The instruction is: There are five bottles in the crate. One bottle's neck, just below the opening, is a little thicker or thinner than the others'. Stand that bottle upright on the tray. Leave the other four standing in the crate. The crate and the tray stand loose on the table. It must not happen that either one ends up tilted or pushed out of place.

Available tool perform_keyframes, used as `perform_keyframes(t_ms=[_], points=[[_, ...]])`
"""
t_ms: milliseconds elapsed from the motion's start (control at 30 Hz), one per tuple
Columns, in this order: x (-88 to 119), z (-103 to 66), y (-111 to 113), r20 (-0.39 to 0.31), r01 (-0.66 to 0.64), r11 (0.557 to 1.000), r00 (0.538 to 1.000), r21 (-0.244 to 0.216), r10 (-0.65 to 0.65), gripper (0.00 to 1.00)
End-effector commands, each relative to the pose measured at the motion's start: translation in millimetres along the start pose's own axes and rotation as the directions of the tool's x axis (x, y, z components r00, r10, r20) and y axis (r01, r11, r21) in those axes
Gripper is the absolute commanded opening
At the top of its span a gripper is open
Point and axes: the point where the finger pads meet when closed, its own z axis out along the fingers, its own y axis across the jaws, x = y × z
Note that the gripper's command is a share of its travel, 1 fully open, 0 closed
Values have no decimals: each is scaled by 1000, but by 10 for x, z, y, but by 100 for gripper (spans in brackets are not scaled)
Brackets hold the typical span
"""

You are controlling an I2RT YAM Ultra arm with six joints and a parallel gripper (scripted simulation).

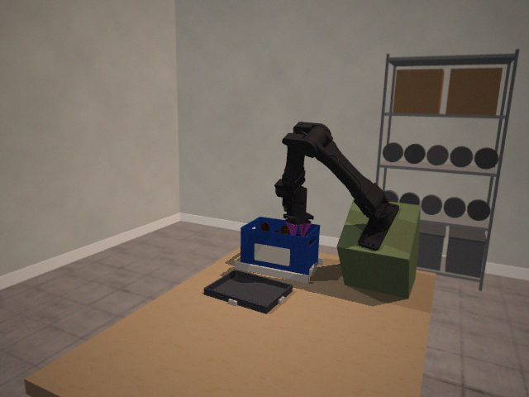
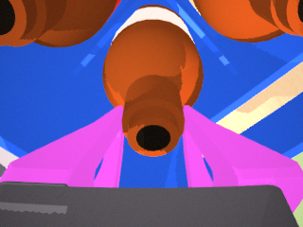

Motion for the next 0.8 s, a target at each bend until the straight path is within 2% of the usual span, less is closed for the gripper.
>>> perform_keyframes(t_ms=[0, 700, 733, 767], points=[[-116, -58, 56, 29, 5, 1000, 1000, -12, -4, 0], [-116, -58, 56, 29, 5, 1000, 1000, -12, -4, 0], [-116, -58, 56, 29, 5, 1000, 1000, -12, -4, 61], [-117, -58, 56, 29, 5, 1000, 1000, -12, -5, 61]])
